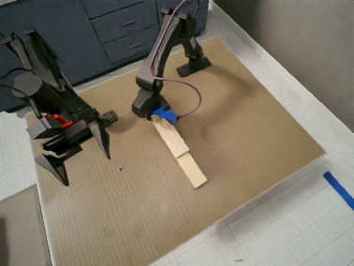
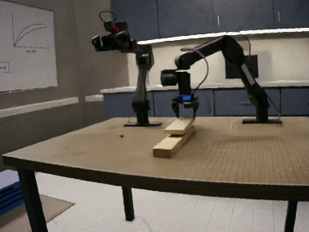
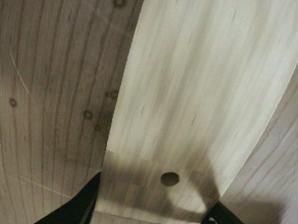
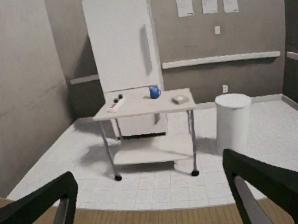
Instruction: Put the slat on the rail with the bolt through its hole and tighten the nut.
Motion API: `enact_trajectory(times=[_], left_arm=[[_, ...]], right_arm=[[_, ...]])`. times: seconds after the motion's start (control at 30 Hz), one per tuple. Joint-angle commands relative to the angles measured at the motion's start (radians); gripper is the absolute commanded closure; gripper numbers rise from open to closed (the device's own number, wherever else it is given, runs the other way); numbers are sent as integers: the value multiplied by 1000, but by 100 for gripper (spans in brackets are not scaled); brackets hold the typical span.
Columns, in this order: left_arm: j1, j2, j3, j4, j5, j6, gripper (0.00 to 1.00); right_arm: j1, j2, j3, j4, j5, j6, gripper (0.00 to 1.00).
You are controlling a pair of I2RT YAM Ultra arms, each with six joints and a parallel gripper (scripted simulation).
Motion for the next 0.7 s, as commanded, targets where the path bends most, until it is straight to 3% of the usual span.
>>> enact_trajectory(times=[0.0, 0.67], left_arm=[[1, -22, 29, -25, -7, -5, 28], [1, -11, 13, -5, -7, -5, 28]], right_arm=[[-2, 0, 6, 0, 6, -6, 0], [-2, 0, 6, 0, 6, -6, 0]])
